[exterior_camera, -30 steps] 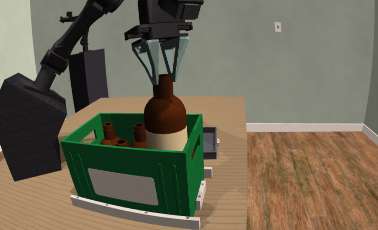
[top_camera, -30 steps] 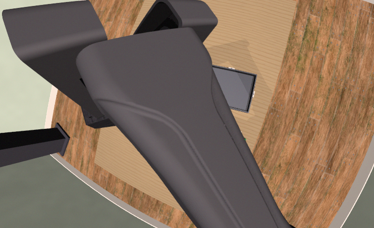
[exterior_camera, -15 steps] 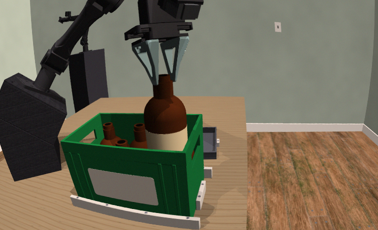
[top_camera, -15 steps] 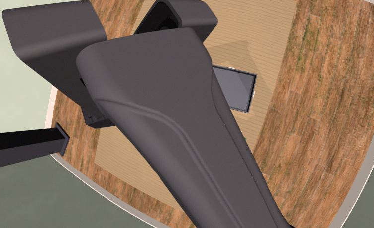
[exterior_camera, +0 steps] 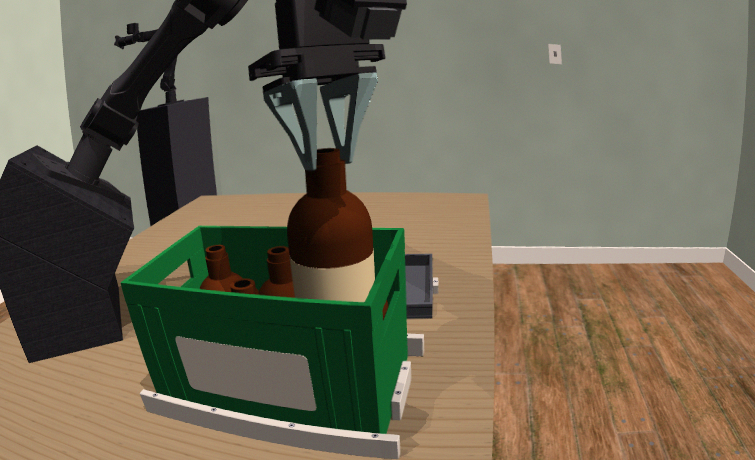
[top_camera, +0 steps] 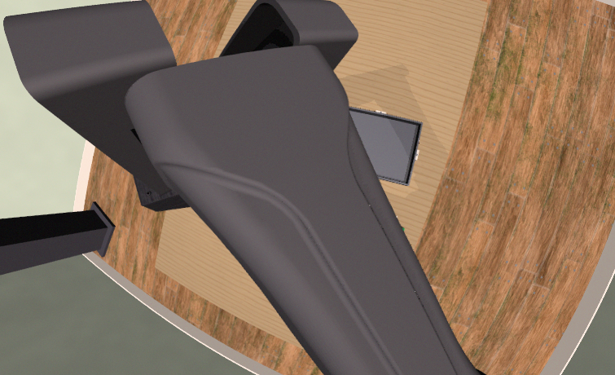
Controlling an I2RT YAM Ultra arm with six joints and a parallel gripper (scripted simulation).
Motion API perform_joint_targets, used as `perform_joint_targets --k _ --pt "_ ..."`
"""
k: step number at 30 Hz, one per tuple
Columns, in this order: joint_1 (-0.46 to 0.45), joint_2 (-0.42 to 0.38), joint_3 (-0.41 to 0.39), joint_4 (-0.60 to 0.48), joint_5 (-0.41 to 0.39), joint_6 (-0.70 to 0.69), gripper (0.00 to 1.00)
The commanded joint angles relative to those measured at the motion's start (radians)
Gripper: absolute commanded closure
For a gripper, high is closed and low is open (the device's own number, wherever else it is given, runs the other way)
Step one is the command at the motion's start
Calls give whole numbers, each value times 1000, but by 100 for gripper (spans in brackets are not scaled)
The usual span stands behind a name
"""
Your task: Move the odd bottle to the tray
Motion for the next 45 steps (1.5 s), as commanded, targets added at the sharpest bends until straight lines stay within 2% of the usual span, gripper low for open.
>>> perform_joint_targets --k 1,14,45 --pt "-45 -3 37 -4 -3 -7 100" --pt "-54 -5 56 -32 -7 -18 100" --pt "-99 25 185 -163 -21 -71 100"
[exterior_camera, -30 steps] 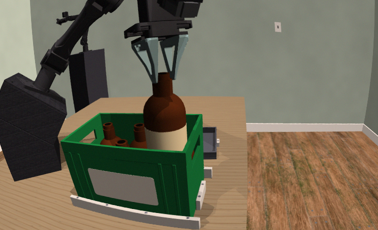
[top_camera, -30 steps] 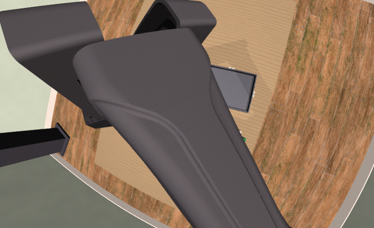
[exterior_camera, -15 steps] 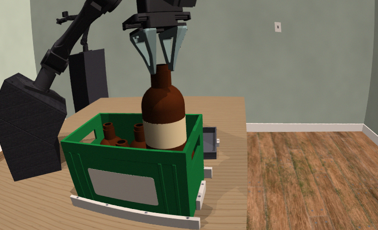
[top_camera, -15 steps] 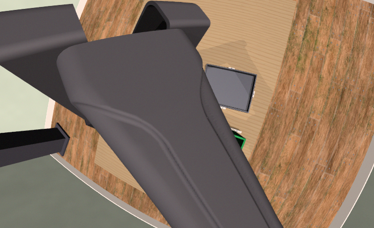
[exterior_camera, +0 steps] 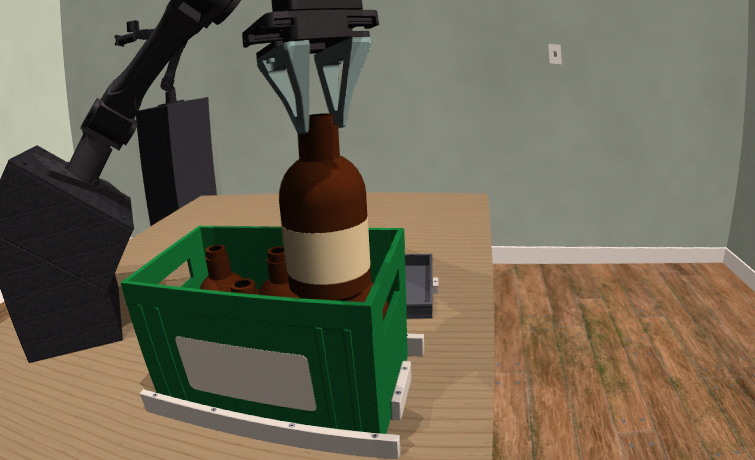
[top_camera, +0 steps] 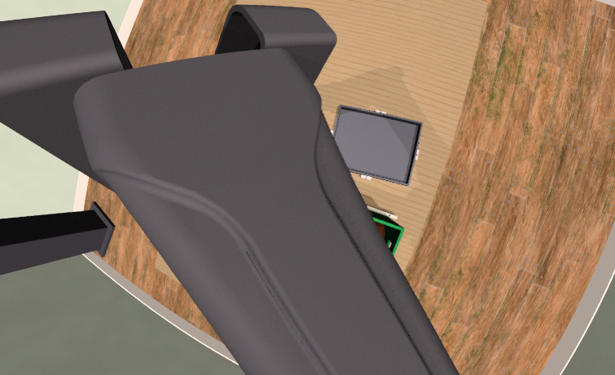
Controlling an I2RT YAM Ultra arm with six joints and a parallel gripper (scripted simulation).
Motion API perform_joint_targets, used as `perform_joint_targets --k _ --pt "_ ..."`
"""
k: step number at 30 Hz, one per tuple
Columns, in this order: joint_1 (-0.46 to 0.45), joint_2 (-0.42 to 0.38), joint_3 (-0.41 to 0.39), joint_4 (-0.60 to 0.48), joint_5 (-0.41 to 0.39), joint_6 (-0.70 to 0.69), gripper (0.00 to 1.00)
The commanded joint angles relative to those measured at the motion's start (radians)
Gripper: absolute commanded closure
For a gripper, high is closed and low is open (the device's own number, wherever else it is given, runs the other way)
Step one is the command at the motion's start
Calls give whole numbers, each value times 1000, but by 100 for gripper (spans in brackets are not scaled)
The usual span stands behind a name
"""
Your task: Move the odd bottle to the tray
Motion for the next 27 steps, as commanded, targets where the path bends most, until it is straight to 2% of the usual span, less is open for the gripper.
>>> perform_joint_targets --k 1,27 --pt "-44 -5 41 -18 -5 -13 100" --pt "-47 -12 49 -10 -2 -16 100"
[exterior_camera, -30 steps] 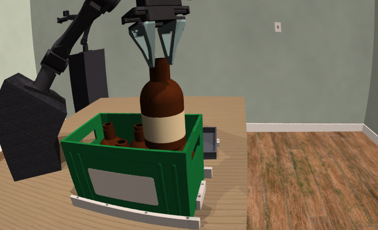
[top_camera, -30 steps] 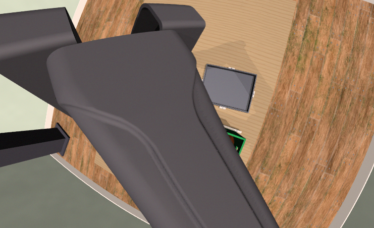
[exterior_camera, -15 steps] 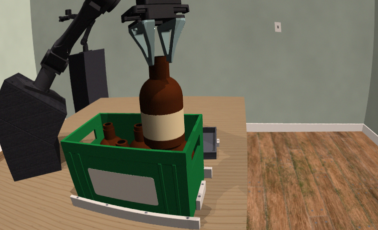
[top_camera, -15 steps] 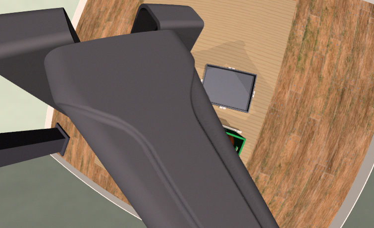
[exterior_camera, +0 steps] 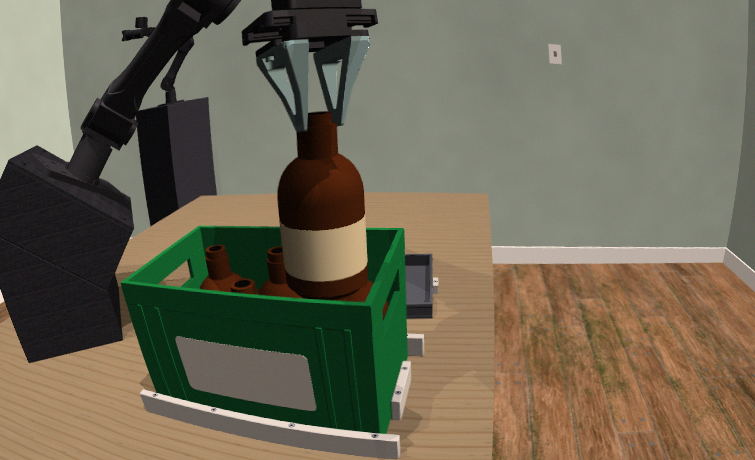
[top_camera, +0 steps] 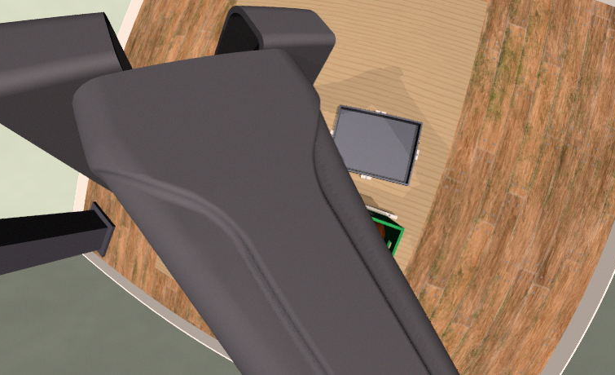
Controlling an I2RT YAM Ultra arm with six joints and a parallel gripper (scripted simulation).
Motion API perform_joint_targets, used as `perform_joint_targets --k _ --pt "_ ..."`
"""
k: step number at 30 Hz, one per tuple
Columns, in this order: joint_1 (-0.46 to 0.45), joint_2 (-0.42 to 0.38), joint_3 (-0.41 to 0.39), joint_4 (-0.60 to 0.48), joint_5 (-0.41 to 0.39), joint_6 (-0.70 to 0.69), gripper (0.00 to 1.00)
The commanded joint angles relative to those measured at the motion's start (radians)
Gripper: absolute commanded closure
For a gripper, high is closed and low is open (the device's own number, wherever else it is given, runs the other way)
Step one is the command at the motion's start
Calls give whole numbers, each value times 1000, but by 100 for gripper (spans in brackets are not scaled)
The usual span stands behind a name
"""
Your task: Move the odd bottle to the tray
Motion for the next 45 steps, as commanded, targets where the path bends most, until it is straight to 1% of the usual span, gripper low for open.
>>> perform_joint_targets --k 1,40,45 --pt "-45 -15 36 11 0 -8 100" --pt "-45 -15 37 11 0 -8 100" --pt "-47 4 43 -10 -2 -10 100"
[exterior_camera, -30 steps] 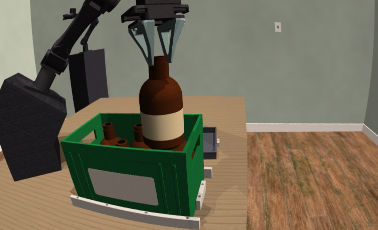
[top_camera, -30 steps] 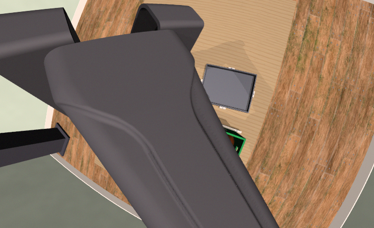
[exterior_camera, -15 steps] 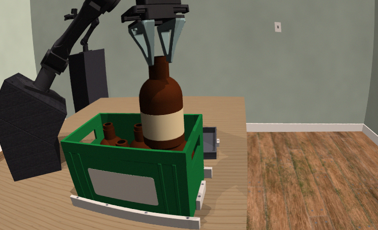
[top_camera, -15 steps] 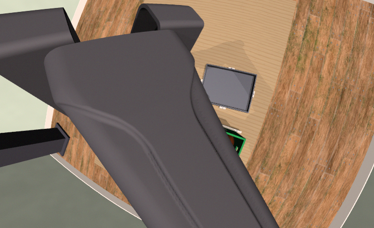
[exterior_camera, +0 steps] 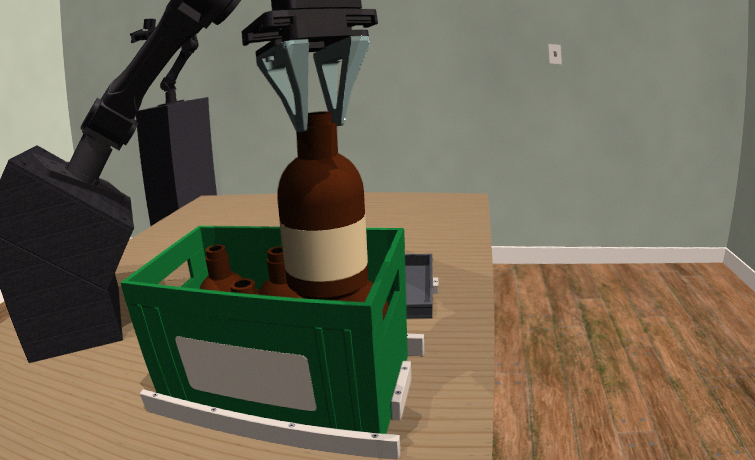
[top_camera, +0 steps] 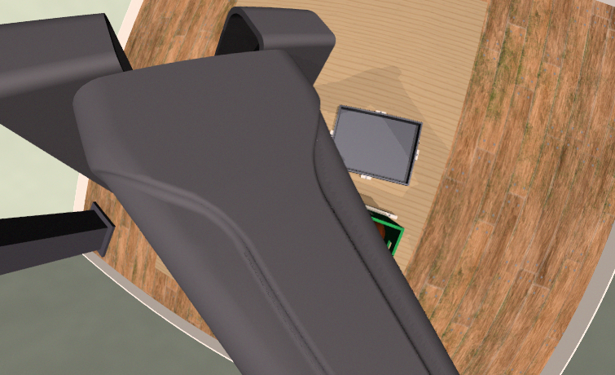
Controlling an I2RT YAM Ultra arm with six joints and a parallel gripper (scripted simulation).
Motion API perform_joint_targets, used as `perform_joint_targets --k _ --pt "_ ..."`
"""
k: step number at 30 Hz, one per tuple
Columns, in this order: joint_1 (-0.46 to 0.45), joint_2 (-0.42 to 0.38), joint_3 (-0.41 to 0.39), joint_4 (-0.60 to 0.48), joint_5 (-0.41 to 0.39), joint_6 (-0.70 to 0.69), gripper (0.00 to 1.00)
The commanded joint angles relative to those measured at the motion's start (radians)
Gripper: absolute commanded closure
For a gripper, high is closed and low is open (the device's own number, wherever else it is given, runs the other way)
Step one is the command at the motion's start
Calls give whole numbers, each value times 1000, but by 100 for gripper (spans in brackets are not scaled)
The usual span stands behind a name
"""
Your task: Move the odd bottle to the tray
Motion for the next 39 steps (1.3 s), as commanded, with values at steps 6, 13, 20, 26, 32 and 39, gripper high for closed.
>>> perform_joint_targets --k 6,13,20,26,32,39 --pt "-54 12 75 -36 -7 -17 100" --pt "-62 12 124 -75 -9 -27 100" --pt "-72 50 178 -115 -10 -38 100" --pt "-74 47 197 -130 -11 -41 100" --pt "-74 49 201 -133 -11 -42 100" --pt "-74 49 201 -133 -10 -42 100"
